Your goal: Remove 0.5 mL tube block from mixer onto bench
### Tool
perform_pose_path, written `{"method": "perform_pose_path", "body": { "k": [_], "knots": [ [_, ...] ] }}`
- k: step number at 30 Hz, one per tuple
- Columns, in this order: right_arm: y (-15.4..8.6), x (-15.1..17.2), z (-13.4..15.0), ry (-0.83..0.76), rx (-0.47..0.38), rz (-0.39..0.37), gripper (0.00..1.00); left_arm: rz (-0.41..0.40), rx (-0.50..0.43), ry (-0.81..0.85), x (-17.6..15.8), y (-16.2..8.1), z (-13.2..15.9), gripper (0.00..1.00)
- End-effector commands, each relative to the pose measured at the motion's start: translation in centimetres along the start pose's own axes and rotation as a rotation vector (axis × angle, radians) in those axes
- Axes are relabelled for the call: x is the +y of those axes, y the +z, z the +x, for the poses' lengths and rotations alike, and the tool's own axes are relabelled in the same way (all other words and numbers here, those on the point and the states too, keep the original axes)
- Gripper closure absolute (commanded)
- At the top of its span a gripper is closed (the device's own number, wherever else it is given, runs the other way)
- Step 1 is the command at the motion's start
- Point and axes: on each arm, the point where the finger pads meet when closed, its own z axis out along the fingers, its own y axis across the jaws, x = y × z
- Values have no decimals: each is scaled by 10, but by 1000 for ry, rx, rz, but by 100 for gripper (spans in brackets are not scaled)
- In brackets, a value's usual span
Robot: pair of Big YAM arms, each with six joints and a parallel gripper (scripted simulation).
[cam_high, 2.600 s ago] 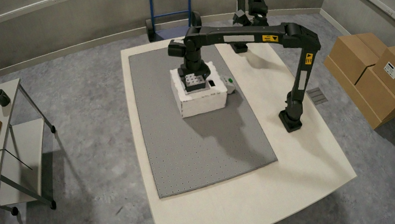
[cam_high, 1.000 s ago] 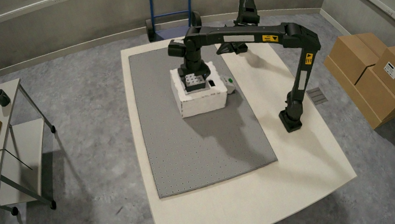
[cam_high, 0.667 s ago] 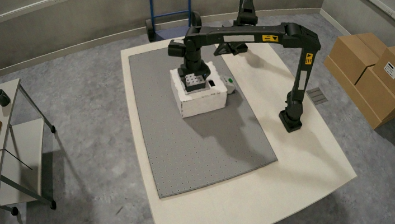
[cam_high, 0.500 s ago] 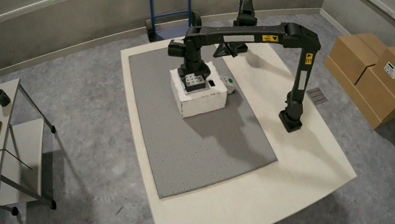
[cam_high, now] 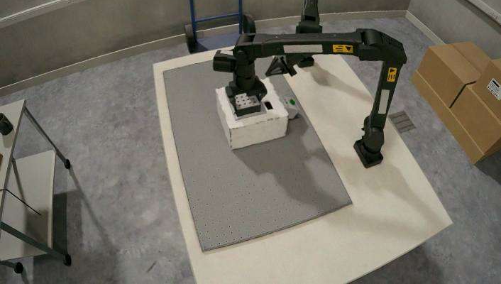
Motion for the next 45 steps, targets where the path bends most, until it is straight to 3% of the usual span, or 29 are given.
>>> {"method": "perform_pose_path", "body": {
  "k": [1, 10, 23, 30, 38, 45],
  "knots": [
    [-3, 21, -36, 44, -42, -40, 100, -51, -32, 16, 5, -26, -7, 100],
    [11, 26, -41, 55, -43, -33, 100, -51, -32, 16, 5, -26, -7, 100],
    [17, 30, -8, 34, -32, -40, 100, -51, -32, 16, 5, -26, -7, 100],
    [39, 23, 23, 32, -9, -6, 100, -51, -32, 16, 5, -26, -7, 100],
    [42, 22, 13, 44, -30, -16, 100, -51, -32, 16, 5, -26, -7, 100],
    [50, 18, 28, 14, -17, -10, 100, -51, -32, 16, 5, -26, -7, 100]
  ]
}}
